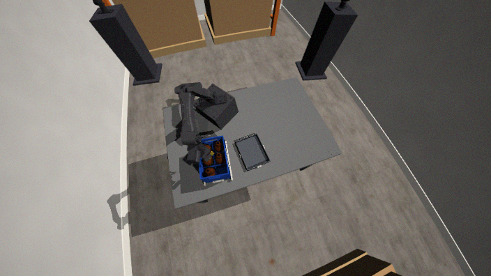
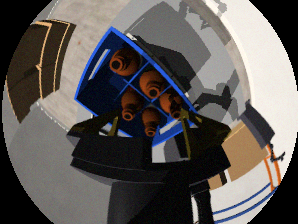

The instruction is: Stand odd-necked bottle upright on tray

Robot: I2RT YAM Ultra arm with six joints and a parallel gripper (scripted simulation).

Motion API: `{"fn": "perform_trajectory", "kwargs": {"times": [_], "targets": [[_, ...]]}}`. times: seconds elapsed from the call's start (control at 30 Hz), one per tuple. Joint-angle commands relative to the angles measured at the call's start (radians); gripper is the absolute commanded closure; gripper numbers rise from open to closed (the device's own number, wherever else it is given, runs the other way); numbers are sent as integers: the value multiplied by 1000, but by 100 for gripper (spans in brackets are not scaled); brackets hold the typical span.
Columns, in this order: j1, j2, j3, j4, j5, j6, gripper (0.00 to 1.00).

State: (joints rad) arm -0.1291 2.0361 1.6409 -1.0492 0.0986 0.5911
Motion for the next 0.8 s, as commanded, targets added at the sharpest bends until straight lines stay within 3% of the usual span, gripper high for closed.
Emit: {"fn": "perform_trajectory", "kwargs": {"times": [0.0,0.47,0.5,0.77], "targets": [[-12,-24,42,-25,13,-15,0],[8,-24,42,-25,10,-16,0],[7,-24,42,-25,10,-10,100],[7,-24,42,-25,10,-10,100]]}}
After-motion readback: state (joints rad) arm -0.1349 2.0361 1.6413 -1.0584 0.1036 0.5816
